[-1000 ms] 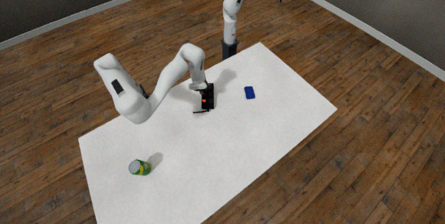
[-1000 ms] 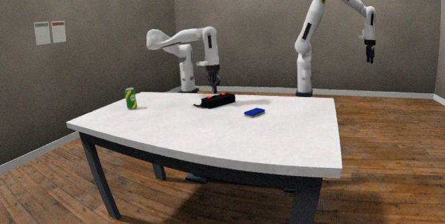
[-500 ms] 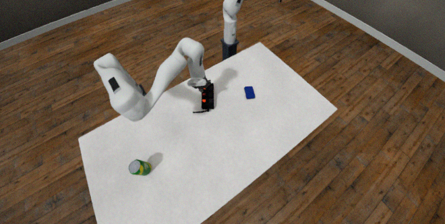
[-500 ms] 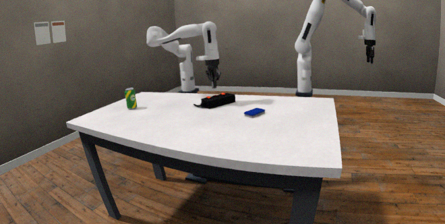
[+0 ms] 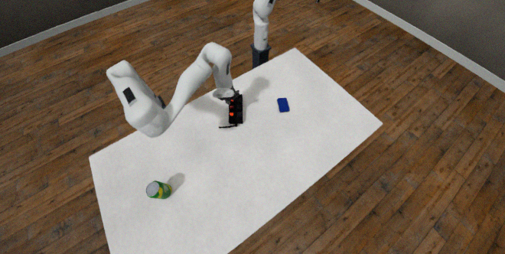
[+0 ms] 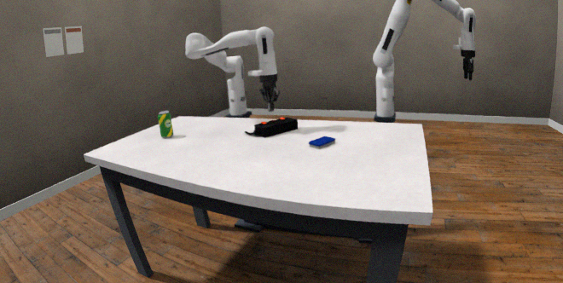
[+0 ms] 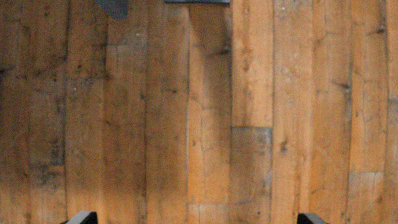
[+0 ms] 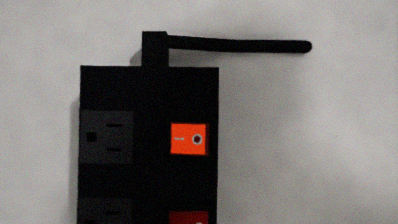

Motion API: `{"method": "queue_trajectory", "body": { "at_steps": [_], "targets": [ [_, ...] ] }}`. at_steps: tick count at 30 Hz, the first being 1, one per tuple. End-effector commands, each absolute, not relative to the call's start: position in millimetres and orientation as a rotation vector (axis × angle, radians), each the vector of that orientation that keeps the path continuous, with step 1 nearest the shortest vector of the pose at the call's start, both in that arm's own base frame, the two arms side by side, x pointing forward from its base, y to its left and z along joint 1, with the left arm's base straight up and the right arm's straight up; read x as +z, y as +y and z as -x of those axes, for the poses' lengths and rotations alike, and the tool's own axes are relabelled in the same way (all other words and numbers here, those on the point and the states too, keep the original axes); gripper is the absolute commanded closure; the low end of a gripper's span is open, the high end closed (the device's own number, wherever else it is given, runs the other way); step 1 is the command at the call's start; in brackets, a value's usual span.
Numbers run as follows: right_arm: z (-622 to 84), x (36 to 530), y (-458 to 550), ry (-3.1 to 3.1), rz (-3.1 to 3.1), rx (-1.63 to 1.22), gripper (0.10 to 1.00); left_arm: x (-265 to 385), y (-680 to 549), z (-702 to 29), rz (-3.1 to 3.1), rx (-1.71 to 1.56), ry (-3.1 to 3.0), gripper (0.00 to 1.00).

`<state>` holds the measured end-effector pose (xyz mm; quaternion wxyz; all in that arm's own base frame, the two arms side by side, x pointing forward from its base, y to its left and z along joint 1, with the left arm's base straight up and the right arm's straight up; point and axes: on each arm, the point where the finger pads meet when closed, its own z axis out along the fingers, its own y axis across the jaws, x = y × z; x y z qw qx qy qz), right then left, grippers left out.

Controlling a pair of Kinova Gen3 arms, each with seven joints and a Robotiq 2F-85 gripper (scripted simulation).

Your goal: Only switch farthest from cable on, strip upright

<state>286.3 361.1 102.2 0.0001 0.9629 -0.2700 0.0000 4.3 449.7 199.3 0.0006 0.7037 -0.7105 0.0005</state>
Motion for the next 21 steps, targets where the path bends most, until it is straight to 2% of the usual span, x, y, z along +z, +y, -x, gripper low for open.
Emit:
{"method": "queue_trajectory", "body": {
  "at_steps": [1,10,21],
  "targets": [
    [-286.5,102.9,361.4,-0.848,-3.026,0.001,1.000,200.0,450.0,-4.3,-2.211,0.000,-2.232,0.001],
    [-325.2,116.7,337.6,-0.848,-3.026,0.001,1.000,200.0,450.0,-4.3,-2.211,0.000,-2.232,0.001],
    [-325.6,116.8,337.3,-0.848,-3.026,0.001,1.000,200.0,450.0,-4.3,-2.211,0.000,-2.232,0.001]
  ]
}}
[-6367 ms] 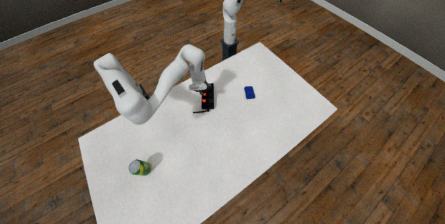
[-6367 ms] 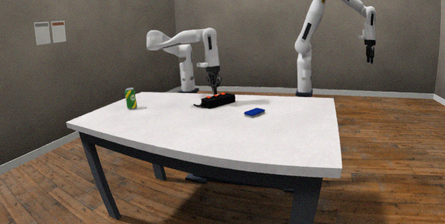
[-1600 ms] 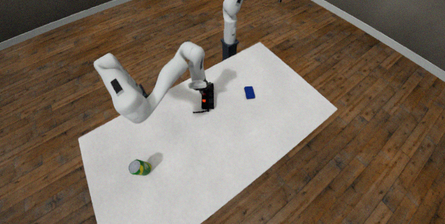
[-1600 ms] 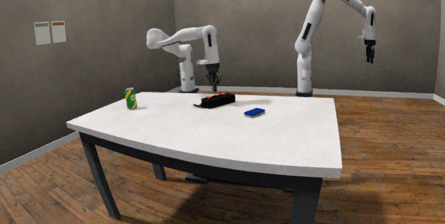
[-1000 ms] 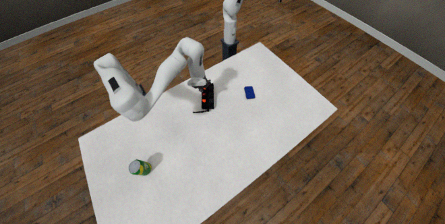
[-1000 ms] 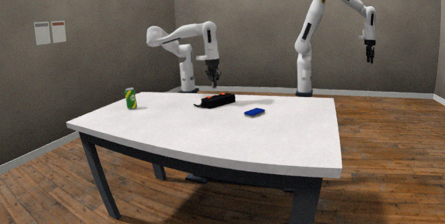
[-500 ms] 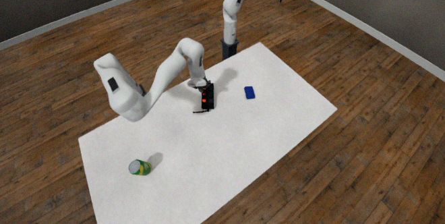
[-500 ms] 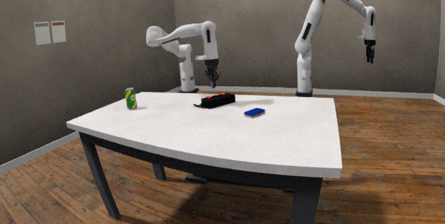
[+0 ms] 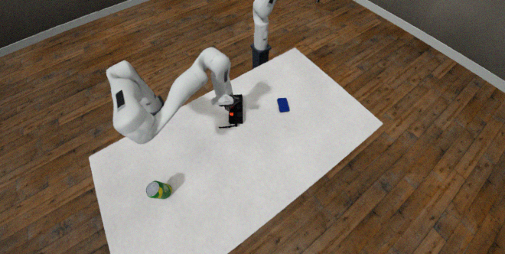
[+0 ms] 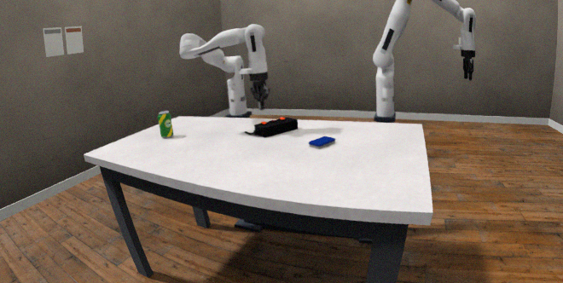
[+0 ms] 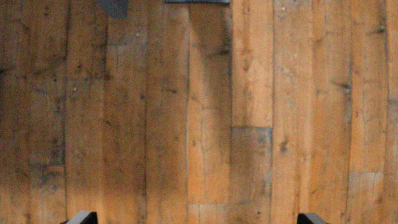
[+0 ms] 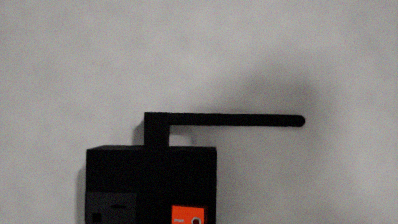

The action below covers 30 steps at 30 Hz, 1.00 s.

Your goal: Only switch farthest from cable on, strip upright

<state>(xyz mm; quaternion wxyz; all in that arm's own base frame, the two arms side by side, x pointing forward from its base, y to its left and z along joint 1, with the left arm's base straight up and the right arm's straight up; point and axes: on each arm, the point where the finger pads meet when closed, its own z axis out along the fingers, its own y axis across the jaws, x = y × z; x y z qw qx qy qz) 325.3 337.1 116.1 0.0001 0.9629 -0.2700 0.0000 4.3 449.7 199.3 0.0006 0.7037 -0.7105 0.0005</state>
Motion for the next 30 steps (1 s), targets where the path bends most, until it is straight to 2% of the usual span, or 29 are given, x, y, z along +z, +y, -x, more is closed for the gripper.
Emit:
{"method": "queue_trajectory", "body": {
  "at_steps": [1,30],
  "targets": [
    [-325.6,116.8,337.3,-0.848,-3.026,0.001,1.000,200.0,450.0,-4.3,-2.211,0.000,-2.232,0.001],
    [-325.7,108.4,337.3,-0.848,-3.026,0.001,1.000,200.0,450.0,-4.3,-2.211,0.000,-2.232,0.001]
  ]
}}
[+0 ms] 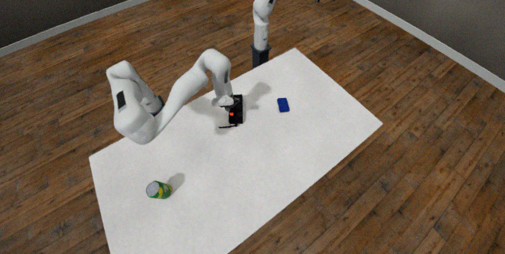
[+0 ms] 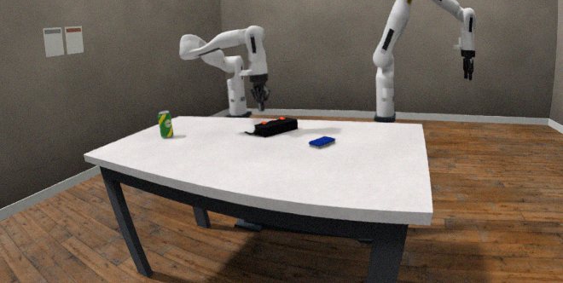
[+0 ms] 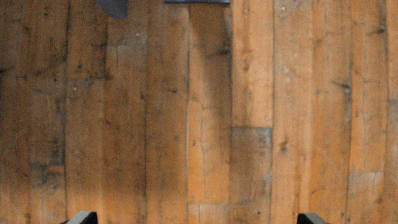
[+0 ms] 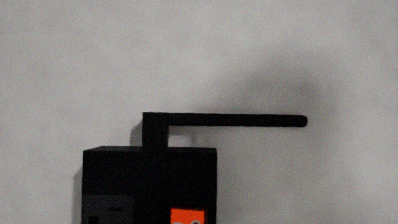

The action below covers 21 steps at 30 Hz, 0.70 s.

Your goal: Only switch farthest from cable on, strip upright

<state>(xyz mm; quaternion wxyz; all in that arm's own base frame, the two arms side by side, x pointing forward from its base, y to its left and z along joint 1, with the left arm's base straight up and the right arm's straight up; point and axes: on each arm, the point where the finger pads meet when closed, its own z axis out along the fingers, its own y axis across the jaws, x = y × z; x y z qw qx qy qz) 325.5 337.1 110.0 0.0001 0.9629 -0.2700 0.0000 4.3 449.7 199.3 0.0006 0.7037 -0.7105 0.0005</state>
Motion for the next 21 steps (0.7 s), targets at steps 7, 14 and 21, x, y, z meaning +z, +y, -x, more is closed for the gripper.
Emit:
{"method": "queue_trajectory", "body": {
  "at_steps": [7,14,21],
  "targets": [
    [-325.7,99.9,337.4,-0.848,-3.026,0.001,1.000,200.0,450.0,-4.3,-2.211,0.000,-2.232,0.001],
    [-325.7,93.0,337.4,-0.848,-3.026,0.001,1.000,200.0,450.0,-4.3,-2.211,0.000,-2.232,0.001],
    [-325.8,84.1,337.4,-0.848,-3.026,0.001,1.000,200.0,450.0,-4.3,-2.211,0.000,-2.232,0.001]
  ]
}}
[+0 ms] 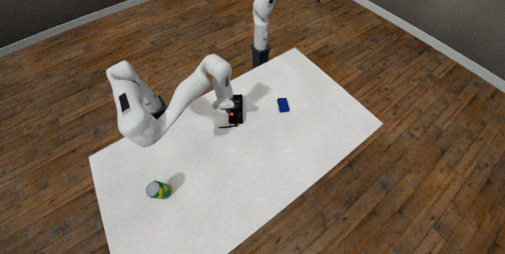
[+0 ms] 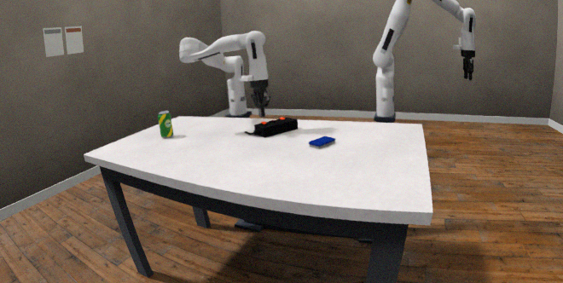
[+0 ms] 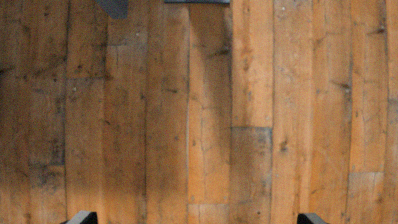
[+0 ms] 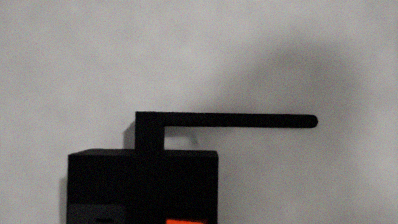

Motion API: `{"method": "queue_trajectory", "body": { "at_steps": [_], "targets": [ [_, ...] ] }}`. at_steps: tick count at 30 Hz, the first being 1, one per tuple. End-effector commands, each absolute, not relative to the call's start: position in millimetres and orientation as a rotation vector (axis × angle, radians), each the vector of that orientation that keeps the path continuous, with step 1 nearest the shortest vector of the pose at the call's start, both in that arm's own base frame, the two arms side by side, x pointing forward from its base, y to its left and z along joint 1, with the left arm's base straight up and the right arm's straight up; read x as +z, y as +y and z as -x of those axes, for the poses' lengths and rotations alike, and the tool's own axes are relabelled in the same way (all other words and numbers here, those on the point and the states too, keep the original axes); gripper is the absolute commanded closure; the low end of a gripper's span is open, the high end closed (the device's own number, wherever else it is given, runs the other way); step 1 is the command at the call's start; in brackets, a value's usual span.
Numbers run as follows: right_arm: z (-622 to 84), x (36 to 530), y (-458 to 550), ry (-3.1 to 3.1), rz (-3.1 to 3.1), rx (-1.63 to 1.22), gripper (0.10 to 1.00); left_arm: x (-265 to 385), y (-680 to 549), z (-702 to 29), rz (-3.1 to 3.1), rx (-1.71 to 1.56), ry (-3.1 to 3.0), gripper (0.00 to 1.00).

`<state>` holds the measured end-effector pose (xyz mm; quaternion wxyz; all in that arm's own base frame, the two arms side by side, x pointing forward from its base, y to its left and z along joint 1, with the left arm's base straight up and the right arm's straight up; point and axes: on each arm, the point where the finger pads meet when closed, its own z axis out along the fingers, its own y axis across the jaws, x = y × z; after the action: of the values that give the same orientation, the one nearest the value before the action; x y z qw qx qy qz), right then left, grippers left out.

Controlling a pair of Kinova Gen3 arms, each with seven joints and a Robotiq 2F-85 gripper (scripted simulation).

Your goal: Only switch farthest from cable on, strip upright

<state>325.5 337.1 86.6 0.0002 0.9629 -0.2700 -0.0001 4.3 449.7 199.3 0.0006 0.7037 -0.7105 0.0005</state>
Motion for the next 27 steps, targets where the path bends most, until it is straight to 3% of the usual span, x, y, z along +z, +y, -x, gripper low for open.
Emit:
{"method": "queue_trajectory", "body": {
  "at_steps": [1,27],
  "targets": [
    [-325.8,82.9,337.4,-0.848,-3.026,0.001,1.000,200.0,450.0,-4.3,-2.211,0.000,-2.232,0.001],
    [-325.8,72.9,337.4,-0.848,-3.026,0.001,1.000,200.0,450.0,-4.3,-2.211,0.000,-2.232,0.001]
  ]
}}
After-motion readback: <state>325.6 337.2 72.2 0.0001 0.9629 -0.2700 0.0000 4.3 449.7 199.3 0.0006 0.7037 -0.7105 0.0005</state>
